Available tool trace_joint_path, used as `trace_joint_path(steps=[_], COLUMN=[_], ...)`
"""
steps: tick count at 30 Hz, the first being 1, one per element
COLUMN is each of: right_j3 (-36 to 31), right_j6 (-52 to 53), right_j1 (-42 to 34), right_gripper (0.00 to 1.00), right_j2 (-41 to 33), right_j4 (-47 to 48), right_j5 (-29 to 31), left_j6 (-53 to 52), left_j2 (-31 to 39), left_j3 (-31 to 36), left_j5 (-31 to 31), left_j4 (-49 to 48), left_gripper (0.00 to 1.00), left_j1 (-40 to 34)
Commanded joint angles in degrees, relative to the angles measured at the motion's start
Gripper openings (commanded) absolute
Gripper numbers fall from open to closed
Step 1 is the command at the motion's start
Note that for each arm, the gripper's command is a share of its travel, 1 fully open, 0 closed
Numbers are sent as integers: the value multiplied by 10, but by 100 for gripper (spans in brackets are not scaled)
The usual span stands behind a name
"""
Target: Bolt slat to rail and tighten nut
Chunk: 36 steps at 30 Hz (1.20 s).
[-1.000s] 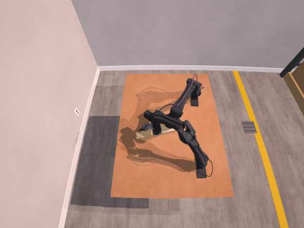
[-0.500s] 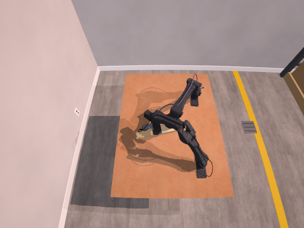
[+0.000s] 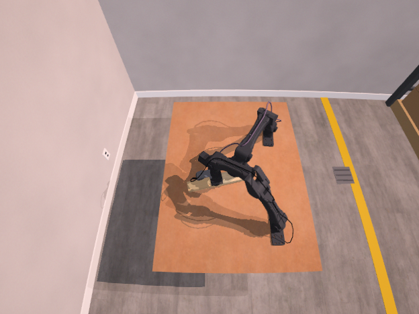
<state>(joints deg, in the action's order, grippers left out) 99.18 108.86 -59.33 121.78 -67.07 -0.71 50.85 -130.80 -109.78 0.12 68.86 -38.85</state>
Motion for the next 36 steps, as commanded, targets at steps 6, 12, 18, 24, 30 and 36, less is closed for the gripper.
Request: trace_joint_path(steps=[6, 12, 18, 24, 30, 36], right_j3=[2, 3, 4, 5, 8, 9], right_j6=[0, -66, -245, -419, -578, -725], right_j1=[0, 0, -2, -2, -2, -2], right_gripper=[34, 34, 34, 34, 34, 34], right_j2=[-4, -4, -5, -6, -4, -4], right_j4=[0, 0, -1, -3, -7, -7], right_j5=[1, 1, 5, 6, 7, 8], left_j6=[1, 1, 1, 1, 1, 1], left_j2=[5, 5, 5, 5, 5, 5], left_j3=[-3, -3, -3, -3, -3, -3], left_j5=[-1, -1, -1, -1, -1, -1], left_j4=[1, 1, 1, 1, 1, 1], left_gripper=[72, 72, 72, 72, 72, 72], left_j1=[0, 0, 0, 0, 0, 0])
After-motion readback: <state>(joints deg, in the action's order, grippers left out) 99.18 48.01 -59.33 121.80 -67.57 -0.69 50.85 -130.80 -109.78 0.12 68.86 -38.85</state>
